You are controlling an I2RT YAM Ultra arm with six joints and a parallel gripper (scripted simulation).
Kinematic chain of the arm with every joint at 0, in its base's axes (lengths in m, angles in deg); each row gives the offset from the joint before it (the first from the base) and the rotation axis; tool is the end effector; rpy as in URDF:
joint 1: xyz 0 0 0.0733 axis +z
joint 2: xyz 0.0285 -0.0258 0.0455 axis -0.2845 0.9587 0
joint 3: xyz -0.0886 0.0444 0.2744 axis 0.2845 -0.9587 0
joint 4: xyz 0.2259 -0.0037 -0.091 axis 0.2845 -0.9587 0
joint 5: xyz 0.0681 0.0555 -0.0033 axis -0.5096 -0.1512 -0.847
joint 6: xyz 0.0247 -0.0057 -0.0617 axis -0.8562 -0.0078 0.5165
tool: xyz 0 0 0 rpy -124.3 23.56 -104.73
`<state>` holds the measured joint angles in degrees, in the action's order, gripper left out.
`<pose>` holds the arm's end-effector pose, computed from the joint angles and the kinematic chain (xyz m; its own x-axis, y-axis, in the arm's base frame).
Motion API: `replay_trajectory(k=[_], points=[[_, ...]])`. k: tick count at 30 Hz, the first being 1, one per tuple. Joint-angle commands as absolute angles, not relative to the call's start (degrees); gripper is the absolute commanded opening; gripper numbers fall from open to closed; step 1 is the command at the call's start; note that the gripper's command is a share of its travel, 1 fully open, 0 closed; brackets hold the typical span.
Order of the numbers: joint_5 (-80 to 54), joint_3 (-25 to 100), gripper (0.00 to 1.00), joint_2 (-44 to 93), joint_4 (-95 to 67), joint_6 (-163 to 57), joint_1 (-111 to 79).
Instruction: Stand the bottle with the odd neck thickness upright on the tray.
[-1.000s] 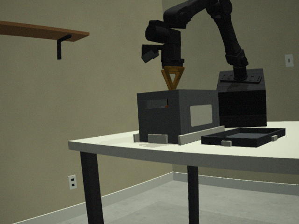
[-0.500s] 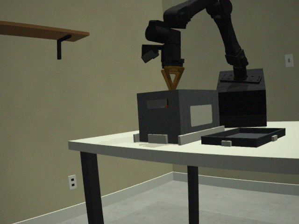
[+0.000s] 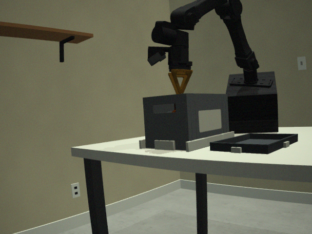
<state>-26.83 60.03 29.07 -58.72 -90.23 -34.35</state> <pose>0.3684 -0.1047 0.3210 -0.5496 0.7848 -0.2864 0.6416 0.6160 0.4570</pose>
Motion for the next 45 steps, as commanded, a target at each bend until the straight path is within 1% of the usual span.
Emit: replay_trajectory(k=[1, 22, 30, 45], points=[[-26.23, 61.59, 0.61, 27.13, -57.66, -90.06, -35.26], [-26.22, 61.52, 0.61, 27.20, -57.52, -90.15, -35.24], [-26.19, 58.91, 0.61, 29.07, -56.96, -90.50, -34.74], [-25.96, 58.56, 0.61, 30.48, -54.92, -91.05, -33.80]])
